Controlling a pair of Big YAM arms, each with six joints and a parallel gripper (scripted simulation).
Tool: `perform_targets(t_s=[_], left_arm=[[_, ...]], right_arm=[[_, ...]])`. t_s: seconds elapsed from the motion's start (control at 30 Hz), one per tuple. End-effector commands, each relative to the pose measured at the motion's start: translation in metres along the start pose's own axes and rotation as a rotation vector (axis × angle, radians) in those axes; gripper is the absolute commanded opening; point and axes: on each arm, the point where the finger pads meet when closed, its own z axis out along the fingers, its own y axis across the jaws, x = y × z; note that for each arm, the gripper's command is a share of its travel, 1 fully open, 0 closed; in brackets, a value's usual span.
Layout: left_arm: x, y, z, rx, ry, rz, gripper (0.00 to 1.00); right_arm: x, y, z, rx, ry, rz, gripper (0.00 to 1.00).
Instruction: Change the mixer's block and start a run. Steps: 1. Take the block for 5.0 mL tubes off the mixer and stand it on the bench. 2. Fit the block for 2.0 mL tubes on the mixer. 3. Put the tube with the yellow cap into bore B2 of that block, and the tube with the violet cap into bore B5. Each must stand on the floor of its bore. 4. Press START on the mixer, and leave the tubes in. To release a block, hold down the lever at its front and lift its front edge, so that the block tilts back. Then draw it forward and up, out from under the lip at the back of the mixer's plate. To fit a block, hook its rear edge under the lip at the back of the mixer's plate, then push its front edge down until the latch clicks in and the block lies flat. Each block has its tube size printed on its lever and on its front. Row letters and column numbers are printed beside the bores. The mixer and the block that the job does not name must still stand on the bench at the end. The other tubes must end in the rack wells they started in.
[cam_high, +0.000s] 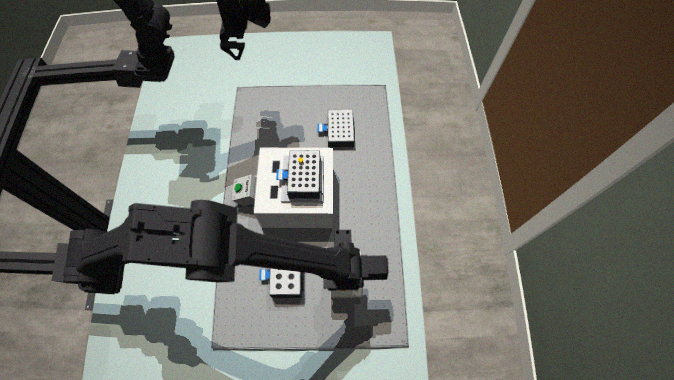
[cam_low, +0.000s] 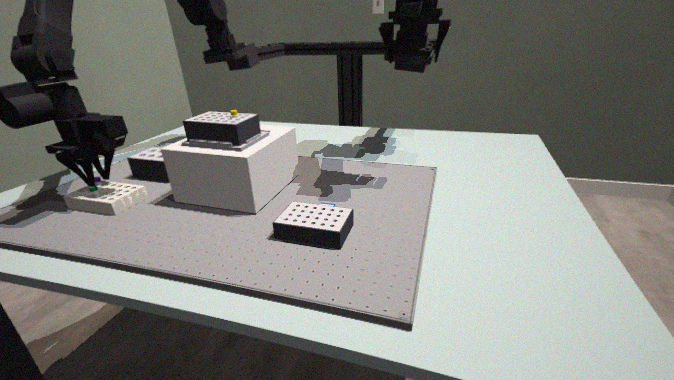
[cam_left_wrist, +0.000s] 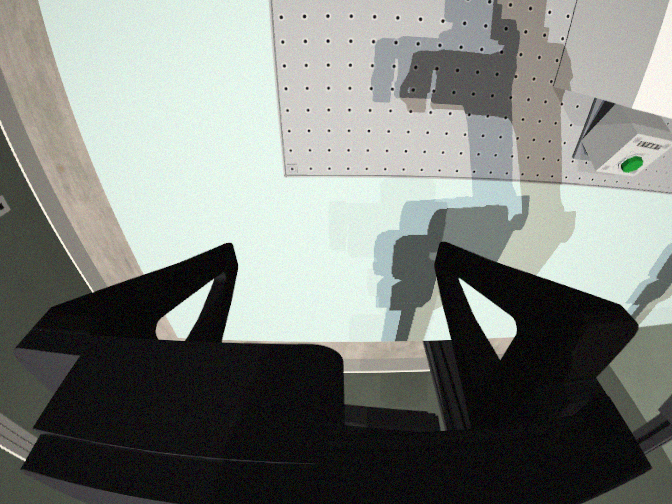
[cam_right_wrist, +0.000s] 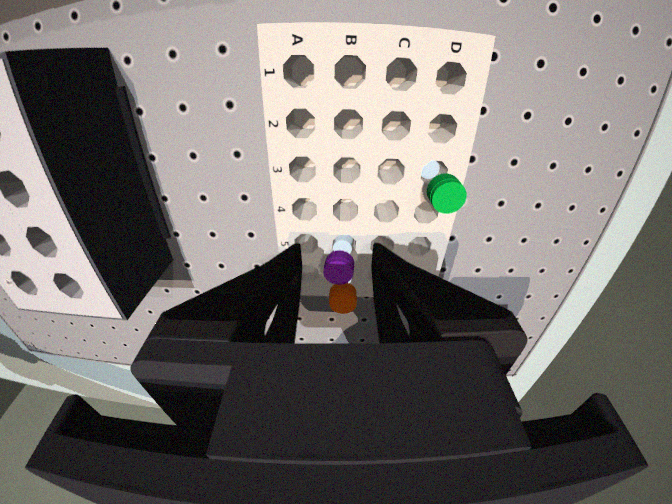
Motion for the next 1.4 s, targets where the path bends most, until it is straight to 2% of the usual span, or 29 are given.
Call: perform_targets(t_s=[0.0,0.47,0.83,0.87,1.37], left_arm=[[-0.024,0.005,-0.012,-0.008,-0.054,0.008,1.00],[-0.004,0.002,0.000,-0.003,-0.010,0.013,1.00],[-0.018,0.004,-0.010,-0.005,-0.035,0.010,1.00],[-0.019,0.004,-0.010,-0.006,-0.040,0.009,1.00],[-0.028,0.005,-0.014,-0.007,-0.063,0.007,1.00]], right_arm=[[-0.003,-0.015,-0.021,0.041,-0.005,-0.014,0.36],[0.007,-0.019,-0.027,0.052,-0.003,0.002,0.36],[-0.005,-0.018,-0.026,0.050,-0.006,-0.017,0.36],[-0.005,-0.018,-0.026,0.050,-0.006,-0.017,0.09],[-0.005,-0.018,-0.026,0.050,-0.006,-0.017,0.09]])
